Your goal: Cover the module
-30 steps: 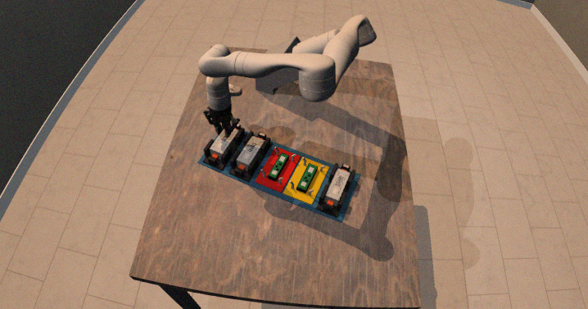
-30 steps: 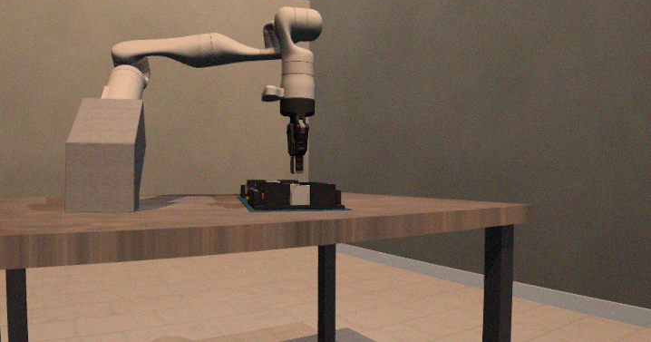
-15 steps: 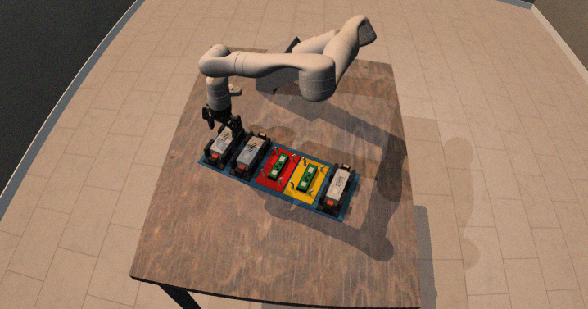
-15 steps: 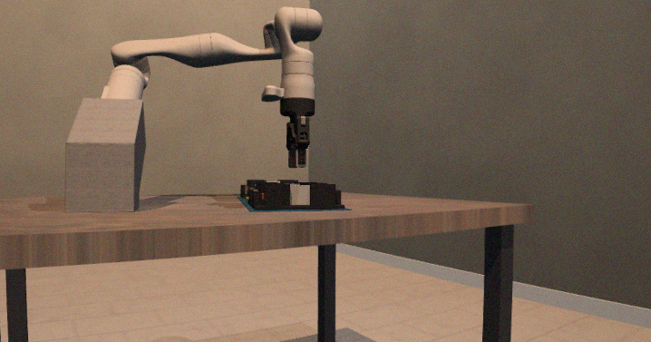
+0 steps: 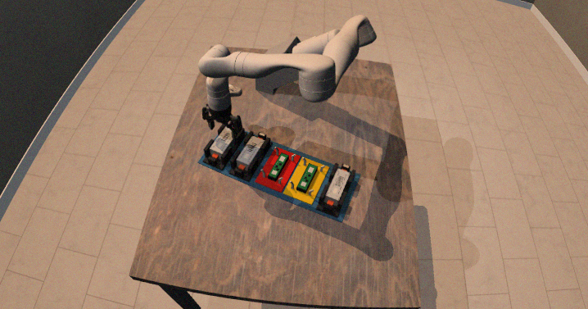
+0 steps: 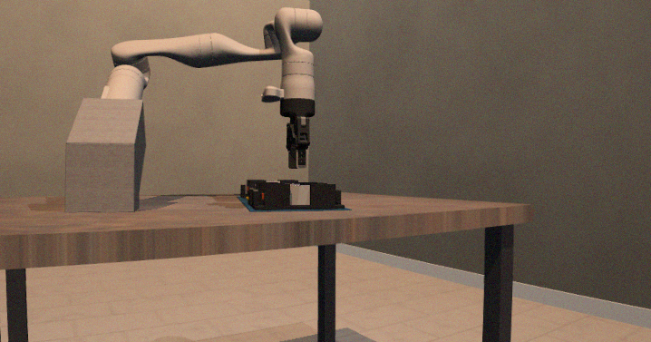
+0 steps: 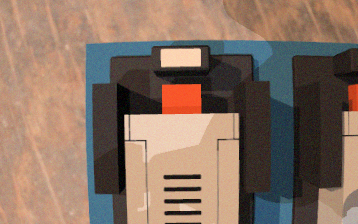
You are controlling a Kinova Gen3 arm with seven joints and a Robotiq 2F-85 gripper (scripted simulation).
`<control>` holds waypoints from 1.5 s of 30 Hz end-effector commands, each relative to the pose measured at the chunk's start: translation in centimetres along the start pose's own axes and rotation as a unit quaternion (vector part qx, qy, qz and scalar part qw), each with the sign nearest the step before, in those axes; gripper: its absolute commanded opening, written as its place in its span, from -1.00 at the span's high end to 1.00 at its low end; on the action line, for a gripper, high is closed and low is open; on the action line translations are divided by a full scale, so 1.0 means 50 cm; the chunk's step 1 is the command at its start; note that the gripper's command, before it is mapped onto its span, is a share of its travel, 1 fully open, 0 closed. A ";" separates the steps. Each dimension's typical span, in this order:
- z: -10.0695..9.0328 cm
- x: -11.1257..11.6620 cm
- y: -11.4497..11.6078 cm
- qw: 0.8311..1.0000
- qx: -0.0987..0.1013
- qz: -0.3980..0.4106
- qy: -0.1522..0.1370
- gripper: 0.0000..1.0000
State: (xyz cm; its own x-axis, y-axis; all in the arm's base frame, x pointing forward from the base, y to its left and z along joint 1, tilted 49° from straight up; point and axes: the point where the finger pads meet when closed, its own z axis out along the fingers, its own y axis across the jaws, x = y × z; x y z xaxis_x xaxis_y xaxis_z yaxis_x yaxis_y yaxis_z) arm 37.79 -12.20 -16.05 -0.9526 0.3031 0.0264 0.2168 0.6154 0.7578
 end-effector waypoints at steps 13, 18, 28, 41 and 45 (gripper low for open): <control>0.015 -0.001 -0.001 1.000 0.000 0.000 -0.001 -1.00; 0.023 -0.001 -0.001 1.000 0.000 0.000 -0.001 -1.00; 0.035 -0.001 -0.001 1.000 0.000 0.000 -0.001 -1.00; 0.055 -0.001 -0.001 1.000 0.000 0.000 -0.001 -1.00; 0.055 -0.001 -0.001 1.000 0.000 0.000 -0.001 -1.00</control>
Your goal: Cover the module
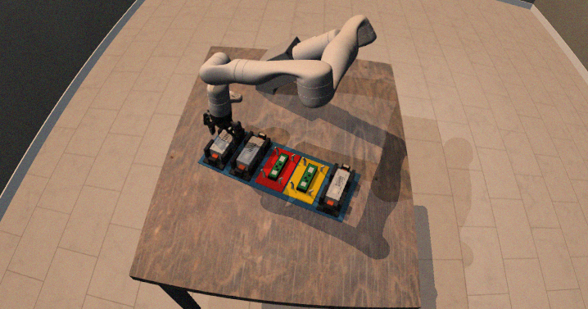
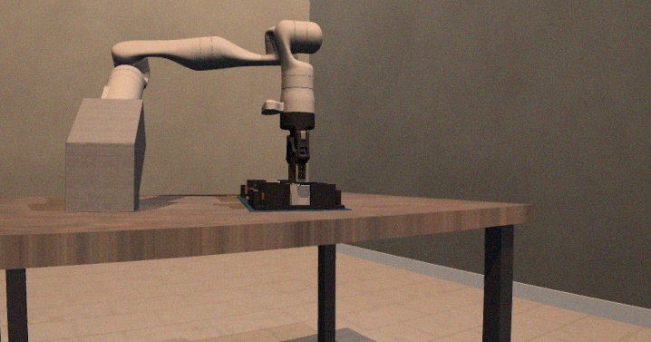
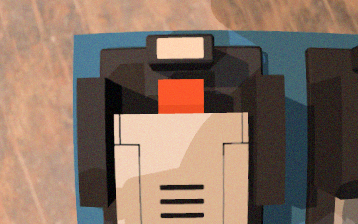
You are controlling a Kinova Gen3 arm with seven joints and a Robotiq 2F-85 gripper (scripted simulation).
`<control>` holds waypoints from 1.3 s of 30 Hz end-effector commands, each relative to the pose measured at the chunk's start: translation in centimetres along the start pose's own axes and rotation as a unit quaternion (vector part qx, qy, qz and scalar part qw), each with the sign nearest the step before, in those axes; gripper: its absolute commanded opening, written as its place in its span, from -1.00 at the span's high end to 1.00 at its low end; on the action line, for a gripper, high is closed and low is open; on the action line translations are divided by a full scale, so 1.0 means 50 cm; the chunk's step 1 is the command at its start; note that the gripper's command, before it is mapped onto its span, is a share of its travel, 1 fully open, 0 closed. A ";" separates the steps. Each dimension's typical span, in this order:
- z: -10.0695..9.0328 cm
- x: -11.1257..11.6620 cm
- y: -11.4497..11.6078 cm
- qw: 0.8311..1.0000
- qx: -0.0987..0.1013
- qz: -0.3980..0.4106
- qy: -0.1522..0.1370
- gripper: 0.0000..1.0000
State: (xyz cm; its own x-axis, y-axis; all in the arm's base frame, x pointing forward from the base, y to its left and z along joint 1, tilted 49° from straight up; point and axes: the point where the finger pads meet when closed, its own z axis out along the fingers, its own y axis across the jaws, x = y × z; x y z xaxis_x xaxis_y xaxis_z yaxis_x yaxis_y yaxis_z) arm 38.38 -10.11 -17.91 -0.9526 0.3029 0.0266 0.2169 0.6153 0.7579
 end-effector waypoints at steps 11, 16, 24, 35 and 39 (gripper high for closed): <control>0.014 -0.001 -0.001 1.000 0.000 0.000 -0.001 -1.00; 0.018 -0.001 -0.001 1.000 0.000 0.000 -0.001 -1.00; 0.026 -0.001 -0.001 1.000 0.000 0.000 -0.001 -1.00; 0.038 -0.001 -0.001 1.000 0.000 0.000 -0.001 -1.00; 0.042 -0.001 -0.001 1.000 0.000 0.000 -0.001 -1.00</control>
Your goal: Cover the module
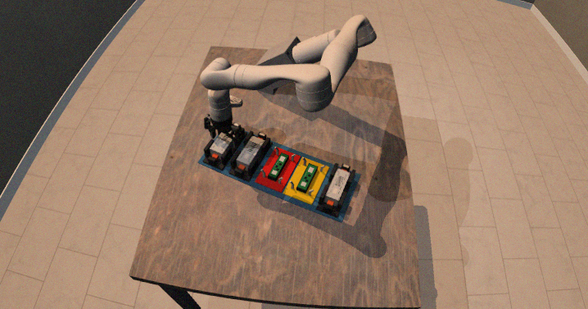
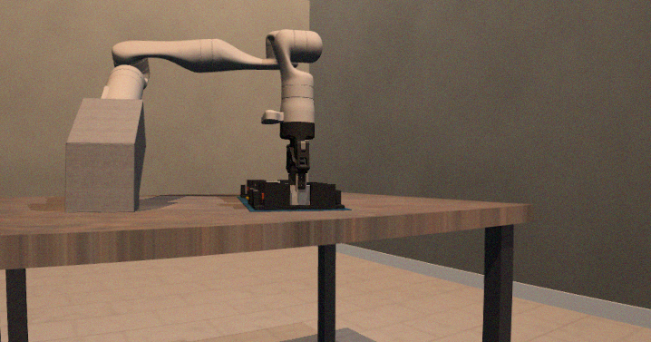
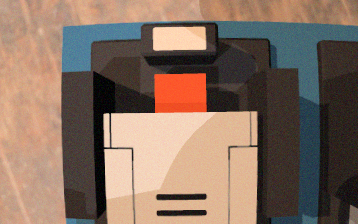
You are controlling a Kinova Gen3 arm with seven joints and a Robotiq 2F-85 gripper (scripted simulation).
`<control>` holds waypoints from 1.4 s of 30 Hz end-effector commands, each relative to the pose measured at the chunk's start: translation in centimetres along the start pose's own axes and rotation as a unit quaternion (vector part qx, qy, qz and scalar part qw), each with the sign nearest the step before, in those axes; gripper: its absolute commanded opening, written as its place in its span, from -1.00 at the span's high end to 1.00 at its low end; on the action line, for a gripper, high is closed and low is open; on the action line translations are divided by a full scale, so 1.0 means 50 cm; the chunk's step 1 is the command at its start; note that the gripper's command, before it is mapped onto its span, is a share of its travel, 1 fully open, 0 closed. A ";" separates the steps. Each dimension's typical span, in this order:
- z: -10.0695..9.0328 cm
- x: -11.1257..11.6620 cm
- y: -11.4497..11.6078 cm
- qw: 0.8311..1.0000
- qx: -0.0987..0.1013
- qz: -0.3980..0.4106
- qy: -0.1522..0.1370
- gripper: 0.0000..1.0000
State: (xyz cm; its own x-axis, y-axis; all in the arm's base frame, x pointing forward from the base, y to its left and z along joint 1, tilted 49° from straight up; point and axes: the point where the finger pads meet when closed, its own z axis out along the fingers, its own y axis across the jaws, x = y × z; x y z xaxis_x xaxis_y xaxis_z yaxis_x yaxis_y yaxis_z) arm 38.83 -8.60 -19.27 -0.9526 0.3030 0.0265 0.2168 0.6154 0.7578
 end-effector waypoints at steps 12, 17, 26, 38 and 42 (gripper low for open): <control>0.017 -0.001 -0.001 1.000 0.000 0.000 -0.001 -1.00; 0.017 -0.001 -0.001 1.000 0.000 0.000 -0.001 -0.39; 0.017 -0.001 -0.001 1.000 0.000 0.000 -0.001 -0.39; 0.017 -0.001 -0.001 1.000 0.000 0.000 -0.001 -0.39; 0.017 -0.001 -0.001 1.000 0.000 0.000 -0.001 -0.39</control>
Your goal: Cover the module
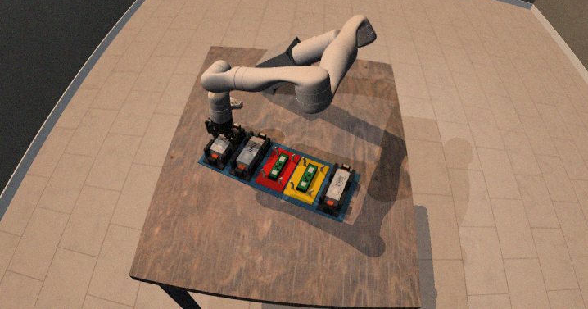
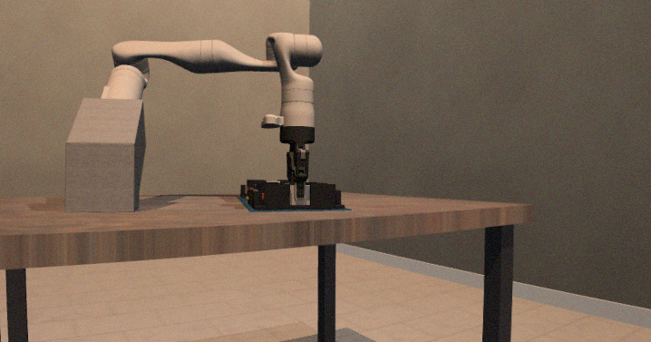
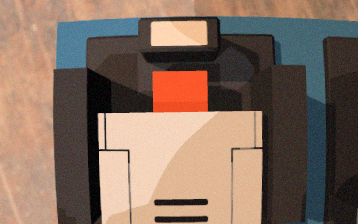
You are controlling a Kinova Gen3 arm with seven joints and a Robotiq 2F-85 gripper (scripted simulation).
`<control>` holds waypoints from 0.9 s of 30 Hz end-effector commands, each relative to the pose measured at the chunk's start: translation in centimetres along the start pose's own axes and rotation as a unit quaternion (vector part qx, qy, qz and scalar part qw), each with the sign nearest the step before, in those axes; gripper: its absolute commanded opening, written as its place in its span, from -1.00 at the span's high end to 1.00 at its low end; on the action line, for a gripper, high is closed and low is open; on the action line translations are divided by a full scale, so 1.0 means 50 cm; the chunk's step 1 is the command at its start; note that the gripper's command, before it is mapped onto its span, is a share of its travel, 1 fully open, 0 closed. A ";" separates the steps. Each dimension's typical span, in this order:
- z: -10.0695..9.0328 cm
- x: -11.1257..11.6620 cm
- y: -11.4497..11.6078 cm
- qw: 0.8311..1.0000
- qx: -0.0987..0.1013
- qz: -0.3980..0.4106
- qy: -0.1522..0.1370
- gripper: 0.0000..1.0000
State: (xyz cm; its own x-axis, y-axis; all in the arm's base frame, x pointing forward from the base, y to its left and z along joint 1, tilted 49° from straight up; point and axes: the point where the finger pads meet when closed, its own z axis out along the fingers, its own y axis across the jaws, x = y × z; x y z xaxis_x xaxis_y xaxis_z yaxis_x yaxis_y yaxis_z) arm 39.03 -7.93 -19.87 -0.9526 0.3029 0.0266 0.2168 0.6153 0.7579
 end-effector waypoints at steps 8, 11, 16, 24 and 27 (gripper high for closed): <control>-0.002 -0.001 -0.001 1.000 0.000 0.000 -0.001 1.00; -0.002 -0.001 -0.001 1.000 0.000 0.000 -0.001 1.00; -0.002 -0.001 -0.001 1.000 0.000 0.000 -0.001 1.00; -0.002 -0.001 -0.001 1.000 0.000 0.000 -0.001 1.00; -0.002 -0.001 -0.001 1.000 0.000 0.000 -0.001 1.00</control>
State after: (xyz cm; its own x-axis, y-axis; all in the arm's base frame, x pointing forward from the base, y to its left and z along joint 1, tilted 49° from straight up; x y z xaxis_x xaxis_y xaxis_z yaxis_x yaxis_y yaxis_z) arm 39.04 -7.99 -19.84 -0.9525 0.3035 0.0260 0.2168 0.6156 0.7576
